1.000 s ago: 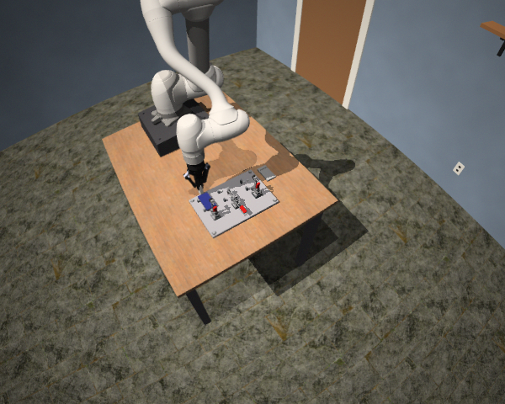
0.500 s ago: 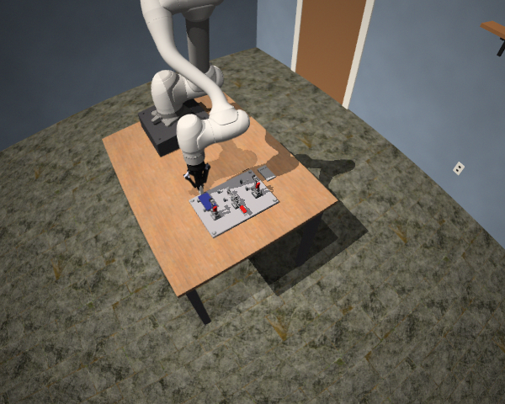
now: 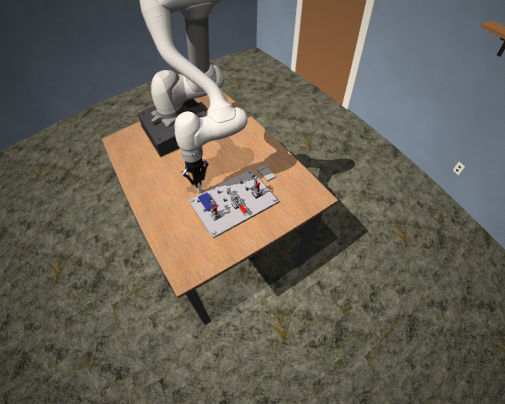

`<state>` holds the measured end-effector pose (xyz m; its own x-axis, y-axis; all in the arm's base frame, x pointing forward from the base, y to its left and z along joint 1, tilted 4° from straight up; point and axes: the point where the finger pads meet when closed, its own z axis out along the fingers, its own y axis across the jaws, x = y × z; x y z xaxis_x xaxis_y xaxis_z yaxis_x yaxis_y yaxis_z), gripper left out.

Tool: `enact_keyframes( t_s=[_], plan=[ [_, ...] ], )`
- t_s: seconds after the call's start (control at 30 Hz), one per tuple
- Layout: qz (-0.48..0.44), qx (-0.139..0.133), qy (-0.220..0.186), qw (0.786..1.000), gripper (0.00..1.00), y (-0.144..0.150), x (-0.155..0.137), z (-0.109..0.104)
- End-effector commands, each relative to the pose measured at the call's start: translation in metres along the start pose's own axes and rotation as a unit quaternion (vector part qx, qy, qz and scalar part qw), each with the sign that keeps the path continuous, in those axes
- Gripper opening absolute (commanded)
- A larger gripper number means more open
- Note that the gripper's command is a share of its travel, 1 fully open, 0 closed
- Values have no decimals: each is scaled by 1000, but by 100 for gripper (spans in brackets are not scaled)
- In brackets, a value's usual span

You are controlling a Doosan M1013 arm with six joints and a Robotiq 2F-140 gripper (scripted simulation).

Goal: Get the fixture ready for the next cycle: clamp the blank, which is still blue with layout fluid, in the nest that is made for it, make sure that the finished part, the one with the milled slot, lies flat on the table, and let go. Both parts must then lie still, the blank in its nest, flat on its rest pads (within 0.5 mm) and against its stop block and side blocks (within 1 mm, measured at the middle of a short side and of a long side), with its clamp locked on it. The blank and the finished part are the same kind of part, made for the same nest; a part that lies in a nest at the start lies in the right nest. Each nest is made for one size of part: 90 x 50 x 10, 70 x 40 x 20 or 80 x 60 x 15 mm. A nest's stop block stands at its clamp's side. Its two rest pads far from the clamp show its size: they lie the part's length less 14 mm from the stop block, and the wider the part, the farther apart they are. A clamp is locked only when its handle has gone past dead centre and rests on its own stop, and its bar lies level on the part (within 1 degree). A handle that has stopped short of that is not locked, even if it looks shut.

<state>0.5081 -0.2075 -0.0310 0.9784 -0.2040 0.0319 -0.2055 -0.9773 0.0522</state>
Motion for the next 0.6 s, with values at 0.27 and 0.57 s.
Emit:
enact_keyframes(
  t_s=[0.27,0.57],
  plan=[
    [0,0,0,1000,0,0,0,-27],
    [0,0,0,1000,0,0,0,-40]
  ],
)
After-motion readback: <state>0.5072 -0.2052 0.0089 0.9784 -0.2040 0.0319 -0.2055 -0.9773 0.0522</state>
